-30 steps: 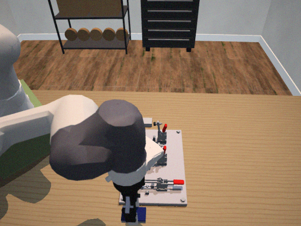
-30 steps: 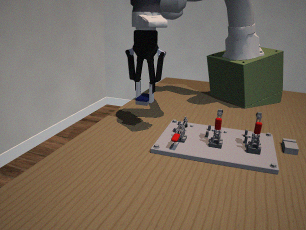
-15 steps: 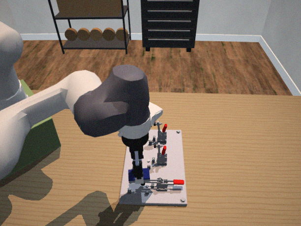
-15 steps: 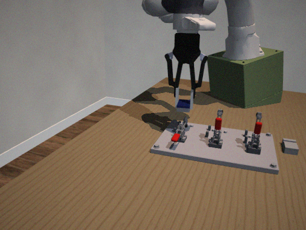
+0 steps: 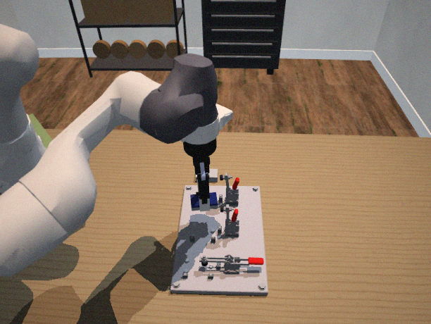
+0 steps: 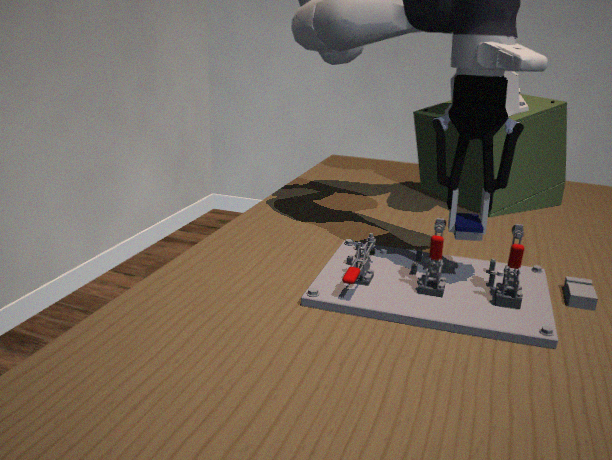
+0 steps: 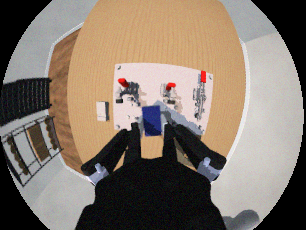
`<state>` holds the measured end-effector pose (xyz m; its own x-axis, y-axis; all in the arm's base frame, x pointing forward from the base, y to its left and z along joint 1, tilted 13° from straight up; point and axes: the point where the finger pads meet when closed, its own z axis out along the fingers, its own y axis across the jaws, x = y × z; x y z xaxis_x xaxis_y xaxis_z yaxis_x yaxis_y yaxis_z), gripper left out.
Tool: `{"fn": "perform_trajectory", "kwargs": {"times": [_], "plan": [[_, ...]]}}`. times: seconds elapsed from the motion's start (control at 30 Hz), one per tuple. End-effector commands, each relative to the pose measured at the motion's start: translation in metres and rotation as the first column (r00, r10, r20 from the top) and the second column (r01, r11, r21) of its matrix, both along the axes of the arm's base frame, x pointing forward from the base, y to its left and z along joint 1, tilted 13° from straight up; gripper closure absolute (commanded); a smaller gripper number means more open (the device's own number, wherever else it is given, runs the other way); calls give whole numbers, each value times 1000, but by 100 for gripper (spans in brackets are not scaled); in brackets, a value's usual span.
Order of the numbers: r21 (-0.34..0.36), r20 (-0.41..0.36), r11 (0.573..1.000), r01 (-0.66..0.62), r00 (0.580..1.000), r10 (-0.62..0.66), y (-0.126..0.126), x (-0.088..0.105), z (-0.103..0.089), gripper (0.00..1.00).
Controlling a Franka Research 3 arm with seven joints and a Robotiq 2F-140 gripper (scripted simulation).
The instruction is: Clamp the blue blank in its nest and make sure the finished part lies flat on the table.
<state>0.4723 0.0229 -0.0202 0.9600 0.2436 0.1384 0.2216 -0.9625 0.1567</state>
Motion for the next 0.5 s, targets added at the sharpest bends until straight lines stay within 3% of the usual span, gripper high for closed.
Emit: {"fn": "perform_trajectory", "kwargs": {"times": [0.0, 0.47], "plan": [[5, 15, 989, 147, 989, -147, 20, -3, -6, 100], [5, 15, 989, 147, 989, -147, 72, -6, -16, 100]]}}
